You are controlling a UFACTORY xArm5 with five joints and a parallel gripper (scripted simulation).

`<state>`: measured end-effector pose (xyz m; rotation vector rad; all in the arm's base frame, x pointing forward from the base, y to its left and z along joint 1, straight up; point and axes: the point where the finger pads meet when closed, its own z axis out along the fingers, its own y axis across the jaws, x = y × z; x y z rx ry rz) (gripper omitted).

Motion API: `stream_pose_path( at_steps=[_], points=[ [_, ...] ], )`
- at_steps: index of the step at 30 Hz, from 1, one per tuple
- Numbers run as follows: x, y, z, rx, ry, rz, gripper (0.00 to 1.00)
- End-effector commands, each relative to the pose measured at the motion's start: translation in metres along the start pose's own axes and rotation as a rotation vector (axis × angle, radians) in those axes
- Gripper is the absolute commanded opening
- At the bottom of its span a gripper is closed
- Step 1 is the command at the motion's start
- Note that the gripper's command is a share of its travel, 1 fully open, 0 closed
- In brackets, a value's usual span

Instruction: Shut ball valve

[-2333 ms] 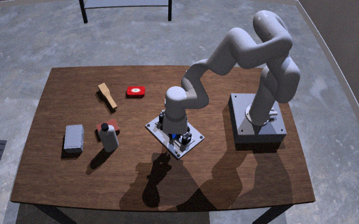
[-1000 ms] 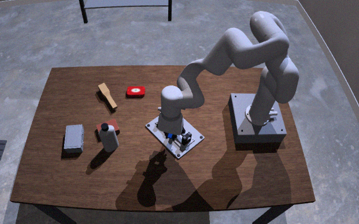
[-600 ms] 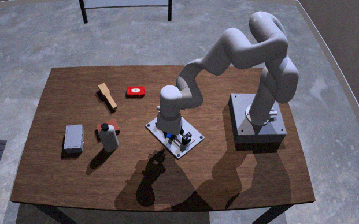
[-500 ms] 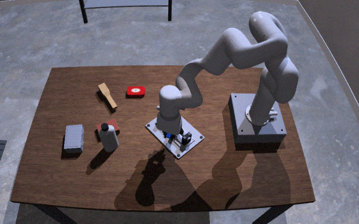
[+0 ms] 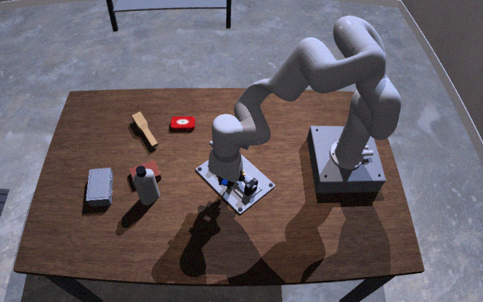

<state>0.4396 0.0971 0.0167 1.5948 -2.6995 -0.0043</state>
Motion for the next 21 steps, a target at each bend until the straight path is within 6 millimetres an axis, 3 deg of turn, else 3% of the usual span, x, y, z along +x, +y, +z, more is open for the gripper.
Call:
stream_pose_path(
  at_steps=[1,21],
  points=[
    [-0.0009,-0.0039,-0.0021,0.005,-0.004,0.022,0.0],
    [0.0002,-0.0132,-0.0021,0.005,-0.004,0.148,0.0]
  ],
)
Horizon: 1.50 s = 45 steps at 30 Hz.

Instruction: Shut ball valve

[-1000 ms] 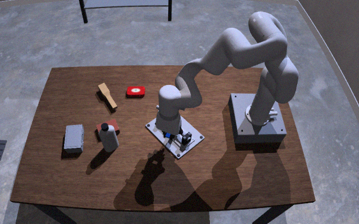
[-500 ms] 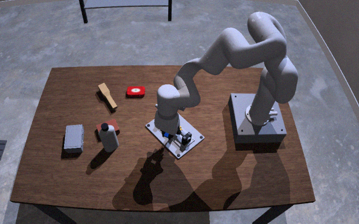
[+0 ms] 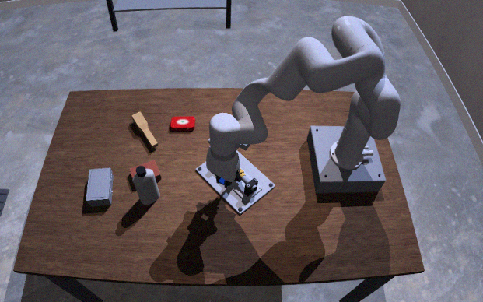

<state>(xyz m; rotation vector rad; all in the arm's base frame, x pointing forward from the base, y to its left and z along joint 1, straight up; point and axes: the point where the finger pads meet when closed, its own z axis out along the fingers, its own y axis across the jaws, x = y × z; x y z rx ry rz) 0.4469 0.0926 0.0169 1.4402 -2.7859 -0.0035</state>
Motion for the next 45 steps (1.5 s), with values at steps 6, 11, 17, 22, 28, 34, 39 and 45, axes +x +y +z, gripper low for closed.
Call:
stream_pose_path(
  at_steps=[6,11,17,22,28,34,39,45],
  points=[
    [-0.001,-0.007,-0.002,0.004,-0.004,0.064,0.0],
    [0.0,-0.009,-0.002,0.004,-0.004,0.101,0.0],
    [0.0,-0.011,-0.002,0.004,-0.004,0.127,0.0],
    [0.0,-0.013,-0.002,0.004,-0.004,0.154,0.0],
    [0.001,-0.017,-0.002,0.004,-0.004,0.204,0.0],
    [0.001,-0.018,-0.002,0.004,-0.004,0.219,0.0],
    [0.002,-0.021,-0.002,0.004,-0.004,0.257,0.0],
    [0.002,-0.024,-0.002,0.004,-0.004,0.303,0.0]
  ],
)
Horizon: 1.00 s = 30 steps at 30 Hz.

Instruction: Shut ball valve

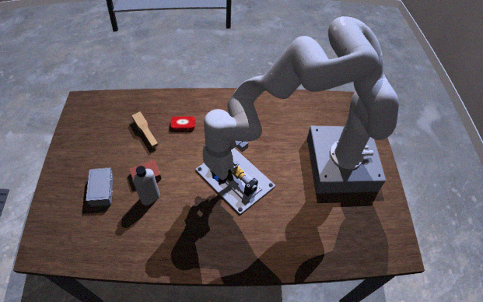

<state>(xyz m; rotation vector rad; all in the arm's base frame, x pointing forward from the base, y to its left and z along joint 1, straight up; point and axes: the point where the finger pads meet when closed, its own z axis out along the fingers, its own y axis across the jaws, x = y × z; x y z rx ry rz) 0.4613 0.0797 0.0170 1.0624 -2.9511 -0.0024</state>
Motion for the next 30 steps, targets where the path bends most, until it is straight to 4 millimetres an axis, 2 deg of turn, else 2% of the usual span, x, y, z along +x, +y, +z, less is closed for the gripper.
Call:
stream_pose_path(
  at_steps=[1,13,14,30],
  points=[
    [-0.001,-0.0047,-0.0018,0.003,-0.004,0.04,0.0],
    [-0.001,-0.0051,-0.0018,0.003,-0.004,0.046,0.0],
    [-0.001,-0.0051,-0.0018,0.003,-0.004,0.046,0.69],
    [-0.001,-0.0051,-0.0018,0.003,-0.004,0.046,0.69]
  ],
)
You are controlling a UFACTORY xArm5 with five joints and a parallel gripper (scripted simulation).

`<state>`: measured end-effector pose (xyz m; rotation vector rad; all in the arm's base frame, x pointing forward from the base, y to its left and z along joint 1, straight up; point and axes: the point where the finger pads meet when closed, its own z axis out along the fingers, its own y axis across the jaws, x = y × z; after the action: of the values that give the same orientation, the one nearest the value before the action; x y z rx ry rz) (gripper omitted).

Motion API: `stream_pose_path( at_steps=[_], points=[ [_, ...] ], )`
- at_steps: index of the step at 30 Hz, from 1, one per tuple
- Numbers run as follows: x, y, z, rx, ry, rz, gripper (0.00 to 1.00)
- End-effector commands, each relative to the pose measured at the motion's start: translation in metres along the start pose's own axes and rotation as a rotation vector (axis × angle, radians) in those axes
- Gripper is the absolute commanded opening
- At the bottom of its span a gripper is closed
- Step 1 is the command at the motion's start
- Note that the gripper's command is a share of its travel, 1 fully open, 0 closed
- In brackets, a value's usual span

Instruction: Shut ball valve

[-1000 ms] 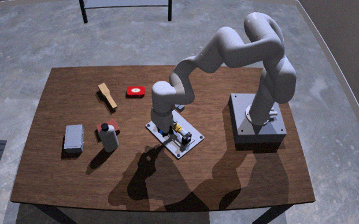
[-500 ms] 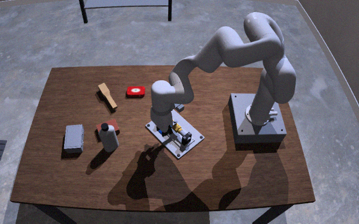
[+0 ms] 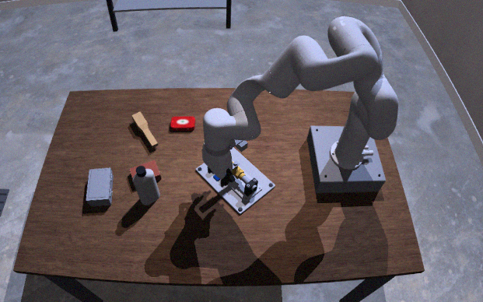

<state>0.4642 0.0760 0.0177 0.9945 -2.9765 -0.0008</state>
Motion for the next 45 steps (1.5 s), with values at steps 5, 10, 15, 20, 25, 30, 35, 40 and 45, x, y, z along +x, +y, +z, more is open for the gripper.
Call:
stream_pose_path(
  at_steps=[5,10,15,20,25,30,35,40,45],
  points=[
    [-0.001,0.0,-0.001,0.001,-0.003,-0.001,0.69],
    [-0.001,0.0,-0.001,0.001,-0.003,-0.001,0.69],
    [-0.001,0.0,-0.001,0.001,-0.003,-0.001,0.69],
    [-0.001,0.0,-0.001,0.001,-0.003,-0.001,0.69],
    [-0.001,0.0,-0.001,0.001,-0.003,-0.001,0.69],
    [-0.001,0.0,-0.001,0.001,-0.003,-0.001,0.69],
    [-0.001,0.0,-0.004,0.001,-0.003,-0.001,0.69],
    [-0.001,0.0,-0.008,0.001,-0.003,-0.001,0.69],
    [-0.001,0.0,-0.019,0.001,-0.003,-0.001,0.69]
  ],
)
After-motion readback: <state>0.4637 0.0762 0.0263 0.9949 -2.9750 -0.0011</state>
